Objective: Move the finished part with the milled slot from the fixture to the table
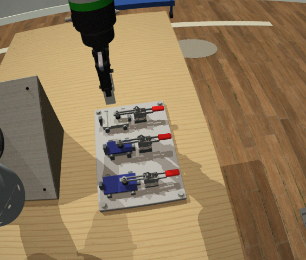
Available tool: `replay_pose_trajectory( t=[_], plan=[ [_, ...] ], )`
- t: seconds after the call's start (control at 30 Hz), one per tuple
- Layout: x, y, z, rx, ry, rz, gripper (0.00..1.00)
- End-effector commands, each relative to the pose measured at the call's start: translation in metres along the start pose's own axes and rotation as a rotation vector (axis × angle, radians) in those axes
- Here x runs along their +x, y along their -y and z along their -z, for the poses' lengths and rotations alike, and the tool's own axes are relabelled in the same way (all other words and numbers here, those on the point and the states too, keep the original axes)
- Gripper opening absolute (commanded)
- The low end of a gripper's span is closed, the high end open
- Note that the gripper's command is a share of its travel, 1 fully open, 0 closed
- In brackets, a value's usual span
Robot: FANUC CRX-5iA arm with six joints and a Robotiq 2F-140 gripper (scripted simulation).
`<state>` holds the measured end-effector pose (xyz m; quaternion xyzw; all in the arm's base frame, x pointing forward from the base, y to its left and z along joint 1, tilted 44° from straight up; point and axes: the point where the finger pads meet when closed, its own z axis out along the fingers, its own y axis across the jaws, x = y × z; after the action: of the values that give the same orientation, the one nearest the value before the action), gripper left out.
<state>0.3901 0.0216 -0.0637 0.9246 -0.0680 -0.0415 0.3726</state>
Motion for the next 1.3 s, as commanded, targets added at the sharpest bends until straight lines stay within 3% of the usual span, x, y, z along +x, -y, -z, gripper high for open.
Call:
replay_pose_trajectory(
  t=[0.0, 0.37, 0.63, 1.03, 1.27],
  plan=[
    [0.001, 0.000, -0.009, 0.000, -0.001, 0.000, 0.28],
    [0.009, 0.000, -0.009, 0.000, -0.001, 0.000, 0.28],
    [0.038, 0.000, -0.009, 0.000, -0.001, 0.000, 0.28],
    [0.114, 0.000, -0.009, 0.000, -0.001, 0.000, 0.28],
    [0.130, 0.000, -0.009, 0.000, -0.001, 0.000, 0.28]
  ],
)
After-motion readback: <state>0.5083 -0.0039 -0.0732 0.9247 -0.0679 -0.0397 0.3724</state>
